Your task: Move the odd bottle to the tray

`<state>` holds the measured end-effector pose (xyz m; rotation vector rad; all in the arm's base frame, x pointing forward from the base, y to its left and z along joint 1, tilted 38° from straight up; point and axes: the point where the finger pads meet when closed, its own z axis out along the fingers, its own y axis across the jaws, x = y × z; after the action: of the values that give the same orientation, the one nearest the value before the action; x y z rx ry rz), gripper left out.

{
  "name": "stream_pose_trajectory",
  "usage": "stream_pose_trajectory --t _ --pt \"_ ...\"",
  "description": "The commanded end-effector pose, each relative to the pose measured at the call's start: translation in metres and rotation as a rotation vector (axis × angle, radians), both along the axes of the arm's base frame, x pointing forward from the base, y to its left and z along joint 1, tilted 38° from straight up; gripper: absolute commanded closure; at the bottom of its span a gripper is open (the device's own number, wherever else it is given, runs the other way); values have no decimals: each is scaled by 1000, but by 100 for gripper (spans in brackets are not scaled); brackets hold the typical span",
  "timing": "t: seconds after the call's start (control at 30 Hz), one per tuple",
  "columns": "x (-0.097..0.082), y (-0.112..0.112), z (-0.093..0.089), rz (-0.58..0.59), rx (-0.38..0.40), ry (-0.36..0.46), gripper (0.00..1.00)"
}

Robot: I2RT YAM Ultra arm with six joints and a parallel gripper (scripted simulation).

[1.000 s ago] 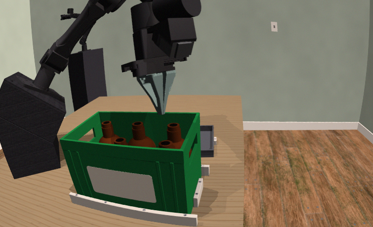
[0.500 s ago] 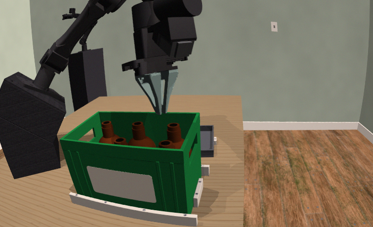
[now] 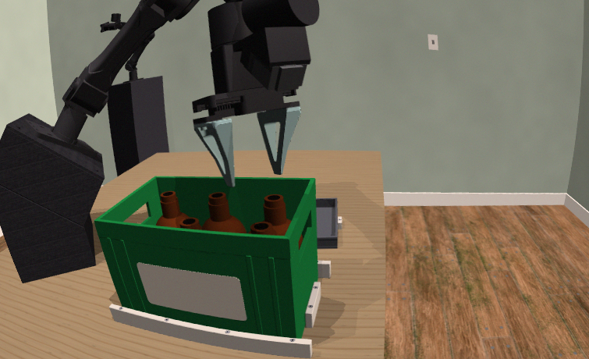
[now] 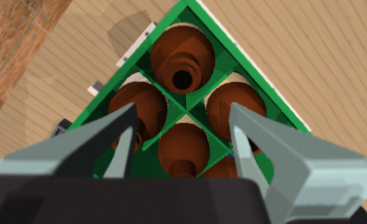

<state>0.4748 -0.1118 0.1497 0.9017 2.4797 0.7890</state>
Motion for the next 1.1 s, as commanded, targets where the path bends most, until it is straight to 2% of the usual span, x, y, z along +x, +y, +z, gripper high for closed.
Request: stream_pose_trajectory --t 0.0,0.9,1.0,1.07 --pt "0 -13 24 -28 -29 -44 39" --pt "4 -14 25 -31 -37 -63 39" --pt "1 -9 15 -26 -26 -40 39" --pt "1 -9 15 -26 -26 -40 39"
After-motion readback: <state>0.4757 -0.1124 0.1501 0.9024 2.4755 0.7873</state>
